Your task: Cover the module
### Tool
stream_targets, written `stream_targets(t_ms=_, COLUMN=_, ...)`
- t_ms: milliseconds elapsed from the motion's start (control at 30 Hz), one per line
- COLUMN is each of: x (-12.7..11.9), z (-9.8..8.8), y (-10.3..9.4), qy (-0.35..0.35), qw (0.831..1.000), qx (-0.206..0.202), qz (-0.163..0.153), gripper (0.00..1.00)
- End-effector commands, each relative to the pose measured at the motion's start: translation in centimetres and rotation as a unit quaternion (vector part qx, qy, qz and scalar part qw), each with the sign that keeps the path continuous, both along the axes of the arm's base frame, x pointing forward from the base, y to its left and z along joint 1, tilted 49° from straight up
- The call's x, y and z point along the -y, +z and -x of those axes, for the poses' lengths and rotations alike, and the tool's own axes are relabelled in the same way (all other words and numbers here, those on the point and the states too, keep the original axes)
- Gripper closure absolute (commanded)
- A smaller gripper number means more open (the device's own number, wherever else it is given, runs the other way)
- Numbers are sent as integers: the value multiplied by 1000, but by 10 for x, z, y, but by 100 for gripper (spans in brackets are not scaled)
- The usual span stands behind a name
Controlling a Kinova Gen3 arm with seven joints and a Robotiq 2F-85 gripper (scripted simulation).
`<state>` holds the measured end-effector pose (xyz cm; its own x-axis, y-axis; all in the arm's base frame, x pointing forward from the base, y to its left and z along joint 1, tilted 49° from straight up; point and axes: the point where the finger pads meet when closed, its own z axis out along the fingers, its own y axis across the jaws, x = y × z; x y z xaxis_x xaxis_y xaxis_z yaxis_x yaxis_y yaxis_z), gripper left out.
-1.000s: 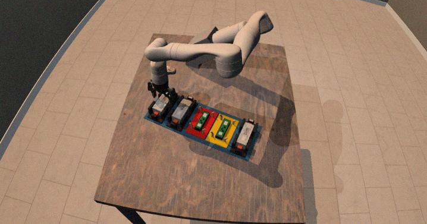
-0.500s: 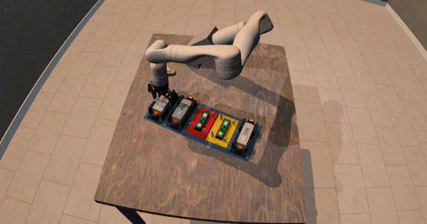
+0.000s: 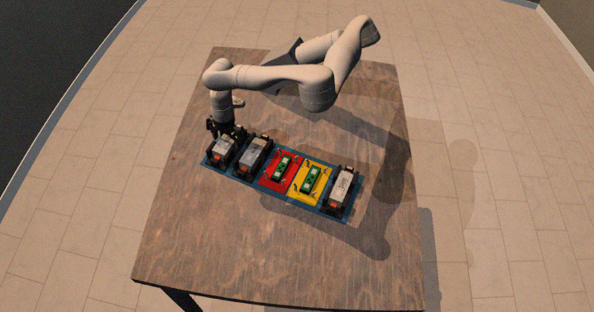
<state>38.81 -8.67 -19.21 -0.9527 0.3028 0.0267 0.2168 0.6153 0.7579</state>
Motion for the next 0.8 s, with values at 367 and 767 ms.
stream_targets(t_ms=367, x=-4, z=-2, y=-4, qy=-1, qw=1000, qx=0, qz=1, gripper=0)
stream_targets(t_ms=767, x=-6, z=-2, y=-6, qy=-1, qw=1000, qx=0, qz=1, gripper=30)
